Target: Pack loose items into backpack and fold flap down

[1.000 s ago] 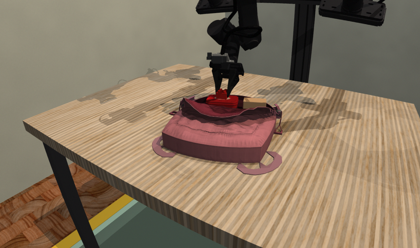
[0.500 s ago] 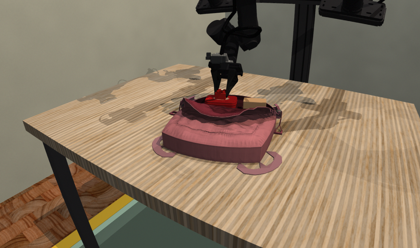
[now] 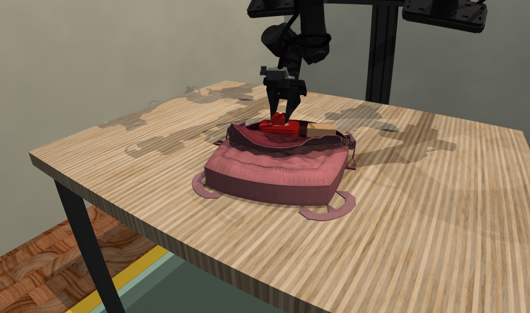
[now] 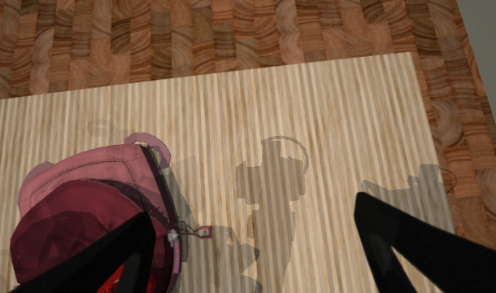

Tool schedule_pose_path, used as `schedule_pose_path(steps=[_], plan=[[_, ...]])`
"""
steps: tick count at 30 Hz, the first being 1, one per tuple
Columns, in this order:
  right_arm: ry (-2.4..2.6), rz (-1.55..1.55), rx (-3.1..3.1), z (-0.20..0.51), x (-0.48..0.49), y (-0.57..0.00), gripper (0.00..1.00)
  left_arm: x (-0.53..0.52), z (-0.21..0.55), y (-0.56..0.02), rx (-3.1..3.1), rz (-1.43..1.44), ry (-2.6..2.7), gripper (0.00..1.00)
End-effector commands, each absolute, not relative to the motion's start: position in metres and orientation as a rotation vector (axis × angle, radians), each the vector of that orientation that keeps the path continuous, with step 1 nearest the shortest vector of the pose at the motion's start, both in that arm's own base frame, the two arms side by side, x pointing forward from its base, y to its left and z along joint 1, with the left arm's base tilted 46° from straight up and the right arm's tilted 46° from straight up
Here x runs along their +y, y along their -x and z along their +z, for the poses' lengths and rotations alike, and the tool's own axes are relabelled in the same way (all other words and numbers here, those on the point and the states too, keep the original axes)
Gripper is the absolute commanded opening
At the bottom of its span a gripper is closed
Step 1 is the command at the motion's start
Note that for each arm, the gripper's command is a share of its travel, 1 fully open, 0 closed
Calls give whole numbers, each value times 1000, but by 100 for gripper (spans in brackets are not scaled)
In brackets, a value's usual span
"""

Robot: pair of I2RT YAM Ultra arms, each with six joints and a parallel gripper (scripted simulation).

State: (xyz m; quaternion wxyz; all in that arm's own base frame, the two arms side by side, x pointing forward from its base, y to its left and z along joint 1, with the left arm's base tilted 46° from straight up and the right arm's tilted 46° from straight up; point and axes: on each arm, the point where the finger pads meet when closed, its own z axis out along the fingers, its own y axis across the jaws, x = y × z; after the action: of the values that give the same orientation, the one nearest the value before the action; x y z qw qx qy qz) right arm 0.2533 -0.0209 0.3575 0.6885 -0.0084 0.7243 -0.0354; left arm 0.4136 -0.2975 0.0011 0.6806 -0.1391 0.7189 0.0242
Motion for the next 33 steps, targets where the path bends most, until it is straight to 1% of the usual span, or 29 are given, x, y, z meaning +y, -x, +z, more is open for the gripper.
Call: schedule_pose_path(steps=[1, 33], plan=[[30, -84, 1568, 382, -19, -250, 90, -291, -16, -412, 1648, 96, 265, 25], [30, -84, 1568, 382, -19, -250, 90, -287, -18, -410, 1651, 100, 261, 25]])
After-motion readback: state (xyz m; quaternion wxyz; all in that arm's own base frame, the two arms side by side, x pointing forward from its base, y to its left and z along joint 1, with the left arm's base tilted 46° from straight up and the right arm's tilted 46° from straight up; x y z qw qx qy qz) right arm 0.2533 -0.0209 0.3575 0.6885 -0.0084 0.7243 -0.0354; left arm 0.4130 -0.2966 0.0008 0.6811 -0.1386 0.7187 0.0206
